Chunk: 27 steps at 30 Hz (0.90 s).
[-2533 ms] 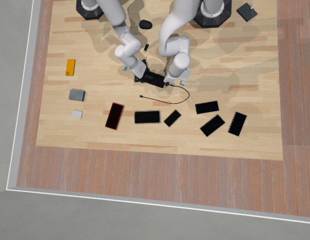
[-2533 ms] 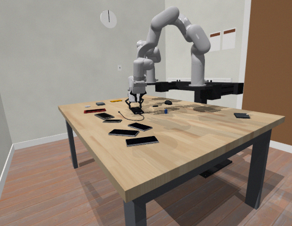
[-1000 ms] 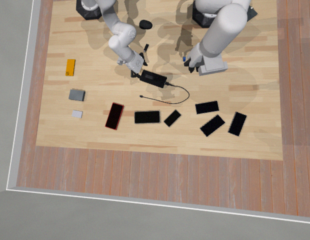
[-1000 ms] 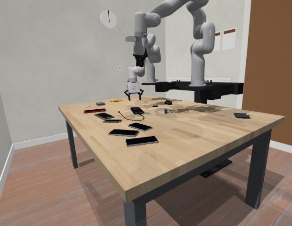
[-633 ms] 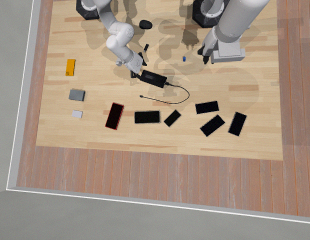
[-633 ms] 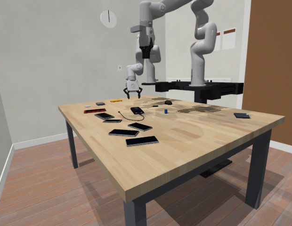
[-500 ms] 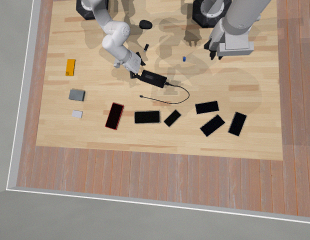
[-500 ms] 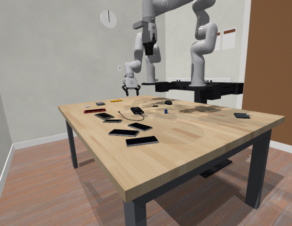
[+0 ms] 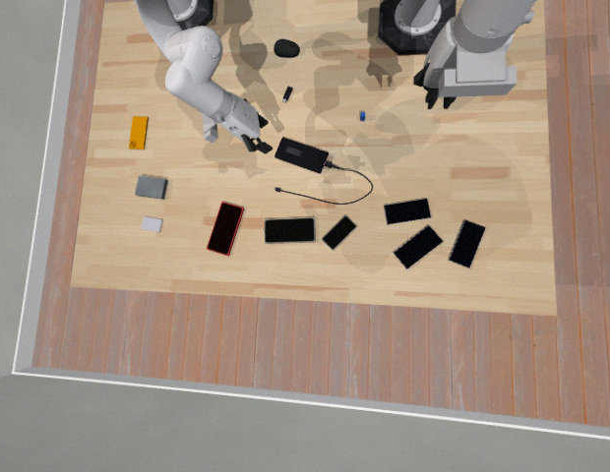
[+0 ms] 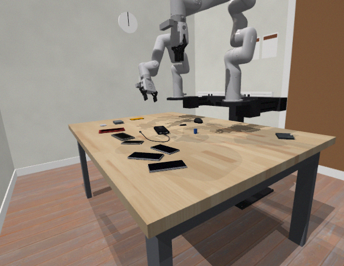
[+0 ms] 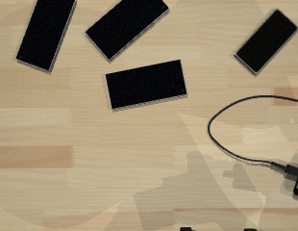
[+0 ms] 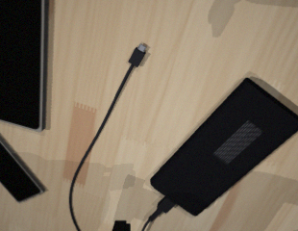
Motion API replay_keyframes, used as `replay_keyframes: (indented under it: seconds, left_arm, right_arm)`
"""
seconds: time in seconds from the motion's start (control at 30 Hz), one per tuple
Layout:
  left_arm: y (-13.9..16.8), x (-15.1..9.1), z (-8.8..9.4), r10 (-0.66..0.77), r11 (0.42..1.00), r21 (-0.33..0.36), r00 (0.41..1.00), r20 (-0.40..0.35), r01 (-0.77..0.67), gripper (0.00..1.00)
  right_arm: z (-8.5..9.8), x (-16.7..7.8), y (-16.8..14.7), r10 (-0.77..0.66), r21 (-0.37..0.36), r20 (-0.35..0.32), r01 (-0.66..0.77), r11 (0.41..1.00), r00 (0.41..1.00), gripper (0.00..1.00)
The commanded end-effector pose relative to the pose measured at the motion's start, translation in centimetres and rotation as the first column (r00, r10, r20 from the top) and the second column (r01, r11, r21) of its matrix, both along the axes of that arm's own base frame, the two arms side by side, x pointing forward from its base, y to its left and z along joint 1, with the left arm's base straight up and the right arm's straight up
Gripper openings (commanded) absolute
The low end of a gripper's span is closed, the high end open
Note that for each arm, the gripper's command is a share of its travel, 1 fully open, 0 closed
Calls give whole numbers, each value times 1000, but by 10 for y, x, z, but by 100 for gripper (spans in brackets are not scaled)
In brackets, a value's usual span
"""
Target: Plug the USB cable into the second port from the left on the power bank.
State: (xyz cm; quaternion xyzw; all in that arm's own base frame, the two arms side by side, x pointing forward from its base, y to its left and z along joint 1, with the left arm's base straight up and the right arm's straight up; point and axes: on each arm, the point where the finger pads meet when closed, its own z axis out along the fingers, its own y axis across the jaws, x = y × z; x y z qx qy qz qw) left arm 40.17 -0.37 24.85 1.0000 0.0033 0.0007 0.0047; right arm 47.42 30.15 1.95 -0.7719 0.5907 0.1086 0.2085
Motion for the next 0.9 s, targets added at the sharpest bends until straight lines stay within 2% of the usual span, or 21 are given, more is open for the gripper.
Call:
replay_keyframes:
  seconds: [0.0, 0.07, 0.27, 0.57, 0.63, 0.87]
  left_arm:
    - [0, 1, 2, 0, 1000, 0, 1000, 6, 0, 26]
    - [0, 1, 2, 0, 1000, 0, 1000, 6, 0, 26]
    - [0, 1, 2, 0, 1000, 0, 1000, 6, 0, 26]
    - [0, 1, 2, 0, 1000, 0, 1000, 6, 0, 26]
    - [0, 1, 2, 0, 1000, 0, 1000, 6, 0, 26]
    - [0, 1, 2, 0, 1000, 0, 1000, 6, 0, 26]
  right_arm:
    - [27, 6, -10, 116, -1, 45, -116, 993, 992, 100]
    - [27, 6, -10, 116, -1, 45, -116, 993, 992, 100]
    - [61, 8, -37, 288, -37, 109, -286, 957, 951, 100]
    - [109, 5, -81, 522, -133, 177, -506, 852, 834, 100]
    - [109, 5, -81, 522, -133, 177, -506, 852, 834, 100]
    - [141, -3, -122, 665, -221, 188, -629, 746, 723, 100]
